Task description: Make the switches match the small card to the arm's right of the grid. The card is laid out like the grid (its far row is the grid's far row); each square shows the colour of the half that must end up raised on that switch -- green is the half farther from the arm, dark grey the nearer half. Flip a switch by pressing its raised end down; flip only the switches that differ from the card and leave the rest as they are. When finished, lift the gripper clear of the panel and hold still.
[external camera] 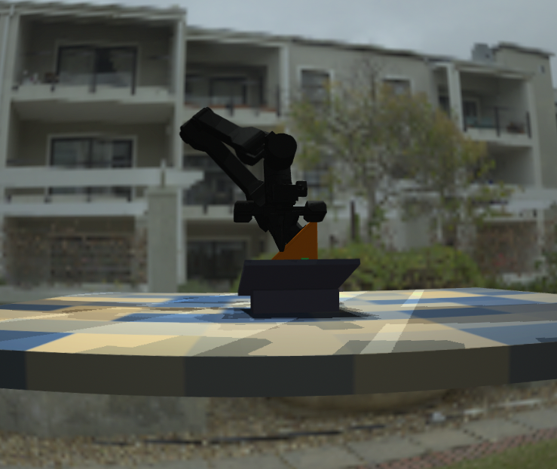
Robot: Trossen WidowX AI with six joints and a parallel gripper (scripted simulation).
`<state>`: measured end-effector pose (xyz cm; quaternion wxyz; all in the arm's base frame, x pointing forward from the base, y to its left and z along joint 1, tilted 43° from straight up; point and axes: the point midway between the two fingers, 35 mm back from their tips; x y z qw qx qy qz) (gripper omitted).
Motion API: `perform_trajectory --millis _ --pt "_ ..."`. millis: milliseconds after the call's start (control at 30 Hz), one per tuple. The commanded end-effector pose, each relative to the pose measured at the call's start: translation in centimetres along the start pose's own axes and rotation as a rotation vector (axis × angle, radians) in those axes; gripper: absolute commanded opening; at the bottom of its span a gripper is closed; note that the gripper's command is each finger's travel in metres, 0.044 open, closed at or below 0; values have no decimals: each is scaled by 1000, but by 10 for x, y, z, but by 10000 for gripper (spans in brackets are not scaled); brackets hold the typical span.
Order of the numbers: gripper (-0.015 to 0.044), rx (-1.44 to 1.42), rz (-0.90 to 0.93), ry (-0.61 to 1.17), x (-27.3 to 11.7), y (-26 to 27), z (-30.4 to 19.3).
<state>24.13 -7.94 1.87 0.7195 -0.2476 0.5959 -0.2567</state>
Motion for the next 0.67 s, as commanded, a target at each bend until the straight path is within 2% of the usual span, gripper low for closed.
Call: perform_trajectory --millis 0,267,633 --pt "0 1 -7 4 -8 -2 -3" --pt "0 4 -5 2 -15 38 45" --pt "0 4 -5 2 -15 39 46"
Point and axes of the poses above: the point midway between the two fingers, 35 mm back from their tips, its own x axis out along the fingers, its own y axis across the jaws, z = x × y, and after that the axes turned 4 degrees about x, right-handed
